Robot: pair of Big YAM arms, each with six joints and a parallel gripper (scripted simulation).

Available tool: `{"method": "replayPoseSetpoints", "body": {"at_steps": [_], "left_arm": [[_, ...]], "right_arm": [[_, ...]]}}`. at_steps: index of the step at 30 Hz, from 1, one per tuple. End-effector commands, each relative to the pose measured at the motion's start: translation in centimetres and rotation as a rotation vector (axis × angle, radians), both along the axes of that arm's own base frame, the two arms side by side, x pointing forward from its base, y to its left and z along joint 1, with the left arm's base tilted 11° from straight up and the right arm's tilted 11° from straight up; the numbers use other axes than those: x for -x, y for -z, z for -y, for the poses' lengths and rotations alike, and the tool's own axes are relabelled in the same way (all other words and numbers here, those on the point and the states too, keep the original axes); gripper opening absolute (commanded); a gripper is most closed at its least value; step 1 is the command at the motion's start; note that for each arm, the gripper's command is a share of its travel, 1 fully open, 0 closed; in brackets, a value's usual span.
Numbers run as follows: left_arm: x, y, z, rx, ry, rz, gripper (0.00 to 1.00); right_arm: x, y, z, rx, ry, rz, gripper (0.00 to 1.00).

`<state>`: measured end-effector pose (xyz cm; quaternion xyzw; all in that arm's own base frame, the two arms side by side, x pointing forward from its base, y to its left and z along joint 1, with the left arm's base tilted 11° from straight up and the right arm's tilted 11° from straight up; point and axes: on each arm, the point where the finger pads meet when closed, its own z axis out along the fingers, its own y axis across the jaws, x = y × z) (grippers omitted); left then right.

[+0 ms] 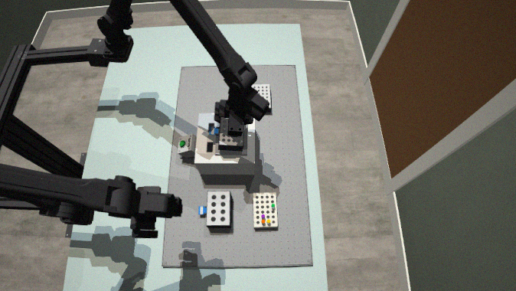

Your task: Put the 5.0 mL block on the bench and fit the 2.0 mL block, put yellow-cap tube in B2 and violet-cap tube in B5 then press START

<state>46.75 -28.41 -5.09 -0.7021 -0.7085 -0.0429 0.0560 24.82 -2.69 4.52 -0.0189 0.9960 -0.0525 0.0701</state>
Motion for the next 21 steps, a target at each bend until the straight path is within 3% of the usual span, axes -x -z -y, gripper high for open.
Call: {"method": "replayPoseSetpoints", "body": {"at_steps": [1,21], "left_arm": [[-2.3,-6.7,4.2,0.093,0.058,0.117,0.00],[-3.8,-3.4,2.0,0.070,0.013,0.083,0.00]], "right_arm": [[-2.4,-2.3,0.2,0.002,-0.003,0.068,1.00],[-0.5,-0.6,0.1,-0.001,-0.003,0.025,1.00]]}}
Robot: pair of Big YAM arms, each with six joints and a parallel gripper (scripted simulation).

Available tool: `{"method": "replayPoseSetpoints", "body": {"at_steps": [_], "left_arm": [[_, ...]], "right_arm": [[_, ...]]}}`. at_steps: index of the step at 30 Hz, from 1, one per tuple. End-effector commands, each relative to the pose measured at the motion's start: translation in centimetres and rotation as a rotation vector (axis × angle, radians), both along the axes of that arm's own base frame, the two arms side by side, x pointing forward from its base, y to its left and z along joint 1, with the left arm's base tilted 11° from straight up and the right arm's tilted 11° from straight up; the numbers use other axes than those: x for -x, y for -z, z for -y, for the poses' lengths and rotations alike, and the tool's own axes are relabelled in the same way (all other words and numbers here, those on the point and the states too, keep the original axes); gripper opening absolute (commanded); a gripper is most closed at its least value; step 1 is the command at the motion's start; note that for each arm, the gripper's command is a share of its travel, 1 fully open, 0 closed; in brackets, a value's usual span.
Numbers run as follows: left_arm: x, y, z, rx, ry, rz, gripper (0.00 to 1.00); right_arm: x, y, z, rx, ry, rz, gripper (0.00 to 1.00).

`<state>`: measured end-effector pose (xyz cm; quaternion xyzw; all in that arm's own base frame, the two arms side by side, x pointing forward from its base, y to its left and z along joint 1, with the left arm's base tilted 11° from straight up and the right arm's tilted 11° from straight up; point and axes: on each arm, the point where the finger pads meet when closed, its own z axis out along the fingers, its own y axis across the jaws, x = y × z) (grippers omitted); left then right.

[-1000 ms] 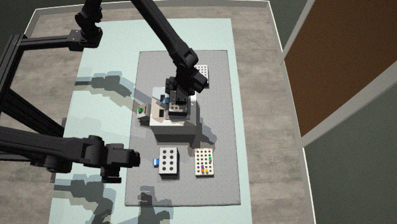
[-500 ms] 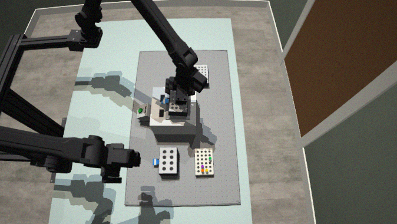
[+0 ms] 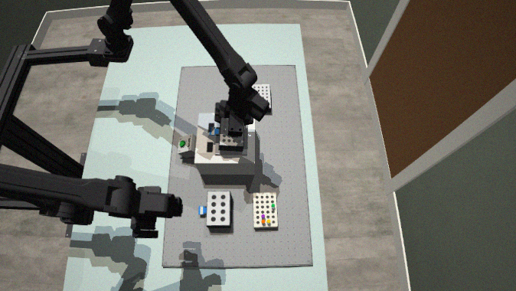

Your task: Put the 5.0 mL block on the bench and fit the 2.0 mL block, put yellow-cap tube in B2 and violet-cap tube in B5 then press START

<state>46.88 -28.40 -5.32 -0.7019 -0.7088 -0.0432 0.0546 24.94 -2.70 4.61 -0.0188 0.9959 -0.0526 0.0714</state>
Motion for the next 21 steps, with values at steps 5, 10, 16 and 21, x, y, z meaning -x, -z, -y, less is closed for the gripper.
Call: {"method": "replayPoseSetpoints", "body": {"at_steps": [5,10,16,21], "left_arm": [[-3.3,-4.4,2.5,0.053,0.014,0.088,0.00],[-2.1,-4.9,3.1,0.067,0.011,0.080,0.00],[-1.3,-5.0,2.9,0.064,0.016,0.073,0.00],[-1.0,-5.0,2.8,0.051,0.017,0.073,0.00]], "right_arm": [[-0.8,-0.9,0.1,-0.001,-0.003,0.031,1.00],[-1.7,-1.6,0.2,0.000,-0.003,0.051,1.00],[-2.0,-1.9,0.2,0.000,-0.003,0.057,1.00],[-2.1,-2.0,0.2,0.000,-0.003,0.060,1.00]]}}
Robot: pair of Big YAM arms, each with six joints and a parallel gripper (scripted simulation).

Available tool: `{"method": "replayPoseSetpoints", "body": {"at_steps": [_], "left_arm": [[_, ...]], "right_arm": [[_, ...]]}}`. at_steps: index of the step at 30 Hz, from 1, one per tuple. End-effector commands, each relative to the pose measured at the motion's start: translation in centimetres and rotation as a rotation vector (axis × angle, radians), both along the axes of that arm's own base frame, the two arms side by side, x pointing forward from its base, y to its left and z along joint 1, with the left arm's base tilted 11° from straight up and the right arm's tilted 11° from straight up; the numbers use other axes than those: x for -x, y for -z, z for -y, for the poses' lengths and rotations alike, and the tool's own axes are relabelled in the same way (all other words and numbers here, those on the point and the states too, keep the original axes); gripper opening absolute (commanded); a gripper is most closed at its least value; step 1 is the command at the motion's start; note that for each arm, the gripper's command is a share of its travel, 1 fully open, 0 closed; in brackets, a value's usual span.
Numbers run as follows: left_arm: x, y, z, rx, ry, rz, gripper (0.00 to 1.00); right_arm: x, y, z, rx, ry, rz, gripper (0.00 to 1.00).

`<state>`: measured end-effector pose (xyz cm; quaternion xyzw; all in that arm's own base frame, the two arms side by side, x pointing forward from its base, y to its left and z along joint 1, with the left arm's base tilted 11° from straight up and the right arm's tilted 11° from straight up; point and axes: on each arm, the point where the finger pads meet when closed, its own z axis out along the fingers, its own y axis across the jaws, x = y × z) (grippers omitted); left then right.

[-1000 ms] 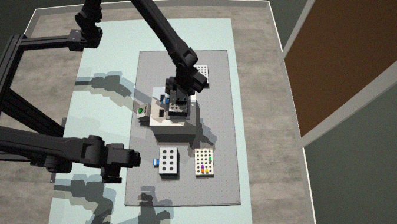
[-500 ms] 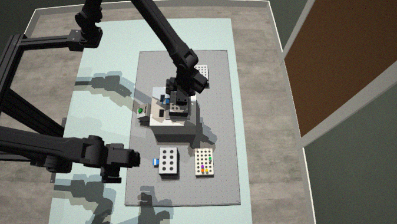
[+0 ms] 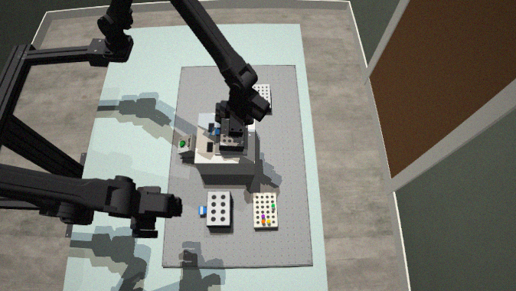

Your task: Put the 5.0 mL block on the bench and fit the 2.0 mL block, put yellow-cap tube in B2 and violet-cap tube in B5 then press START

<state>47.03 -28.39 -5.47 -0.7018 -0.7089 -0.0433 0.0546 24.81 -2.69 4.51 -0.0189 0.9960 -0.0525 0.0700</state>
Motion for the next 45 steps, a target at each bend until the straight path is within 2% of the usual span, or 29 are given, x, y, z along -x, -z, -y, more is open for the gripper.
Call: {"method": "replayPoseSetpoints", "body": {"at_steps": [1,18,34,45], "left_arm": [[-0.9,-5.2,2.8,0.050,0.018,0.076,0.00],[-1.9,-6.6,3.9,0.088,0.054,0.102,0.00],[-1.9,-3.9,3.8,0.064,0.054,0.069,0.00],[-2.8,-6.1,4.1,0.077,0.049,0.113,0.00]], "right_arm": [[-2.2,-2.1,0.2,0.000,-0.003,0.063,1.00],[-1.0,-1.0,0.1,-0.002,-0.003,0.033,1.00],[-1.2,-1.2,0.1,-0.002,-0.003,0.038,1.00],[-2.2,-2.0,0.2,-0.001,-0.003,0.060,1.00]]}}
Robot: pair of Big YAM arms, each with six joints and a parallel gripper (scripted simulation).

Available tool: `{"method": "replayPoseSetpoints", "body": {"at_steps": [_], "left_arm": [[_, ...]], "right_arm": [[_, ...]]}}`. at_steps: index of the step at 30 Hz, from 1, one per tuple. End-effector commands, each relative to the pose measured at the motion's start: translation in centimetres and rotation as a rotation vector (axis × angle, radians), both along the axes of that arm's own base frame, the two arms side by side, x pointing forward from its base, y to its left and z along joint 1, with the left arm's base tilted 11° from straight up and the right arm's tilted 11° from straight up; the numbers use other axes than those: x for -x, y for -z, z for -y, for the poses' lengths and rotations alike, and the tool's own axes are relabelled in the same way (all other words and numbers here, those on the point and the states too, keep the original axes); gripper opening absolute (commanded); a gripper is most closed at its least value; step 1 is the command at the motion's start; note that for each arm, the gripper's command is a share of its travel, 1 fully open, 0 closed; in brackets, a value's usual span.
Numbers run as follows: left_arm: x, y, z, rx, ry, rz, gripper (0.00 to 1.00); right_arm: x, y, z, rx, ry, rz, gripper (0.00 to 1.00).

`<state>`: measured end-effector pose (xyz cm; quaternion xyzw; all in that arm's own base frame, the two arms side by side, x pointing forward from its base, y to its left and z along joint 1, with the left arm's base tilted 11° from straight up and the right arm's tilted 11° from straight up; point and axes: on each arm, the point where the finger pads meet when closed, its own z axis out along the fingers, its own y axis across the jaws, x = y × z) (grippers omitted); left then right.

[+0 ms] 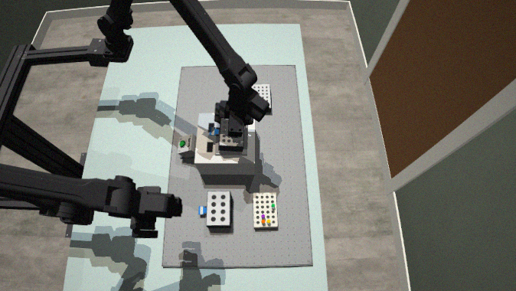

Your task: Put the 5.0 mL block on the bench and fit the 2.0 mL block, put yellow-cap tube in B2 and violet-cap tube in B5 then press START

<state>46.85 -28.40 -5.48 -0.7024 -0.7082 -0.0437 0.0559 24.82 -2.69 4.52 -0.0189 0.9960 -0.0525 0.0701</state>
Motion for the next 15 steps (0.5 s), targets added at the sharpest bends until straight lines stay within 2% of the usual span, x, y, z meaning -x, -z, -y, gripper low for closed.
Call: {"method": "replayPoseSetpoints", "body": {"at_steps": [1,15], "left_arm": [[-3.0,-6.4,4.2,0.082,0.047,0.119,0.00],[-3.6,-7.2,4.5,0.095,0.046,0.136,0.00]], "right_arm": [[-2.2,-2.1,0.2,-0.001,-0.003,0.061,1.00],[-1.3,-1.2,0.1,-0.002,-0.003,0.038,1.00]]}}
